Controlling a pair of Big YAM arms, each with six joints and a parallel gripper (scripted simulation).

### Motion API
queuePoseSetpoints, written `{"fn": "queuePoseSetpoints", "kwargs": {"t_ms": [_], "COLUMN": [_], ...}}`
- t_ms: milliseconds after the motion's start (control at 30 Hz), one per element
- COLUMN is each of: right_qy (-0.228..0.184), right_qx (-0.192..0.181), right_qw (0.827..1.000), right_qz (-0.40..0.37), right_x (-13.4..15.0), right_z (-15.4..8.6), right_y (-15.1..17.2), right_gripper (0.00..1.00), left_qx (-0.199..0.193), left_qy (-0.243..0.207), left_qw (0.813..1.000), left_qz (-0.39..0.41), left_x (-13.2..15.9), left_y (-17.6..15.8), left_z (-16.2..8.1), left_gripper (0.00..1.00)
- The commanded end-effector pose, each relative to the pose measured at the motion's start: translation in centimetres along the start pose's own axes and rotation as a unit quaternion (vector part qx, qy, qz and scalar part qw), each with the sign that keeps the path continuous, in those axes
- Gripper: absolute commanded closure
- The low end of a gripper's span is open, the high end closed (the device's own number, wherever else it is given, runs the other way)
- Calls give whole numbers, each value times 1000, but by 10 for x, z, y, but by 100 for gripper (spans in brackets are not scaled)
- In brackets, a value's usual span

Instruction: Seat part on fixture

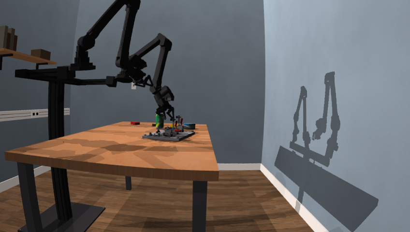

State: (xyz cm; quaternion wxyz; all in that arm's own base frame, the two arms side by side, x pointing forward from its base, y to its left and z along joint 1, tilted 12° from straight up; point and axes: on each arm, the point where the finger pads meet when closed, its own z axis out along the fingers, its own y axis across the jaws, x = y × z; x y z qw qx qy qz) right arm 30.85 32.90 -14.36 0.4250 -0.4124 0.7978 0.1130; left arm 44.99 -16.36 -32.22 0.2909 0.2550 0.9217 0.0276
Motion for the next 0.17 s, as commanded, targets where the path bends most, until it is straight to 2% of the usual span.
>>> {"fn": "queuePoseSetpoints", "kwargs": {"t_ms": [0, 133], "right_qy": [-3, -3], "right_qx": [-1, -1], "right_qw": [1000, 1000], "right_qz": [0, 0], "right_x": [-2, -2], "right_z": [2, 2], "right_y": [0, 0], "right_gripper": [0, 0], "left_qx": [-4, -4], "left_qy": [-13, -13], "left_qw": [1000, 1000], "left_qz": [0, 0], "left_x": [-8, -8], "left_y": [6, 6], "left_z": [1, 1], "left_gripper": [0, 0]}}
